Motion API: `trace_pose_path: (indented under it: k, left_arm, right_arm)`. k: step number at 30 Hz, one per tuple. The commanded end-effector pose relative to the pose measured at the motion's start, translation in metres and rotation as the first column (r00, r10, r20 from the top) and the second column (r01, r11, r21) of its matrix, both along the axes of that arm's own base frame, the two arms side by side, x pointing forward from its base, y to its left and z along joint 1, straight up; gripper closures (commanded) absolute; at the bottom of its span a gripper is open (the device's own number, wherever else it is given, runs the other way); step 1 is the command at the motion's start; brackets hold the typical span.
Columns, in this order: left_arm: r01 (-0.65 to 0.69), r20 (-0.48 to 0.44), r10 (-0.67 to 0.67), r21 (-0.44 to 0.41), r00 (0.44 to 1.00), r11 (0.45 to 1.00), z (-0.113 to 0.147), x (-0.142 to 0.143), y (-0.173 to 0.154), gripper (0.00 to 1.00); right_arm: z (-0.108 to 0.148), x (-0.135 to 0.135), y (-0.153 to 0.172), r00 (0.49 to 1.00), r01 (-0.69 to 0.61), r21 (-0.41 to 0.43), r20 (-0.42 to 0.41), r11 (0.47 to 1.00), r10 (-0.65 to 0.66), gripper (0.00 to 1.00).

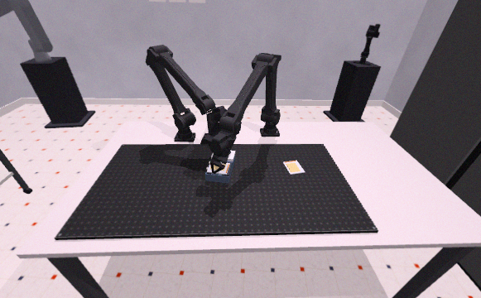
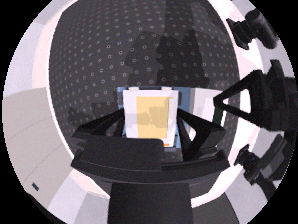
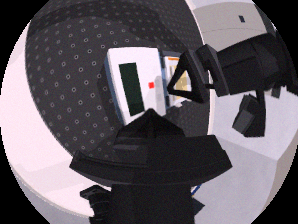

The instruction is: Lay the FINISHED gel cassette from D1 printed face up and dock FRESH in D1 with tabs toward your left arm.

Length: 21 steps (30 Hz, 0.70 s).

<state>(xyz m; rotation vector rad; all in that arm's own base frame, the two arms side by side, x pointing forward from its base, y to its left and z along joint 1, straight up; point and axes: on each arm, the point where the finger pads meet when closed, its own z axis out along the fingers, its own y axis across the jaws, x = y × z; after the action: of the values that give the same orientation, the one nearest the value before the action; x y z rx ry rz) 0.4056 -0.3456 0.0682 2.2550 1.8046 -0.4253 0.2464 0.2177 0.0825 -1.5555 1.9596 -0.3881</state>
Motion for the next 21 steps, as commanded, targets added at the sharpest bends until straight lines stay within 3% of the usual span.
trace_pose_path:
  k: [1, 21]
  left_arm:
    - [0.000, 0.009, 0.000, -0.005, 1.000, 1.000, 0.005, 0.002, -0.001, 1.00]
    - [0.000, 0.009, 0.000, -0.005, 1.000, 1.000, 0.005, 0.002, -0.001, 1.00]
  right_arm:
    - [-0.054, -0.023, -0.027, 0.994, -0.006, -0.118, -0.109, 0.993, -0.007, 1.00]
    - [-0.034, -0.014, -0.017, 0.994, -0.006, -0.118, -0.109, 0.993, -0.007, 1.00]
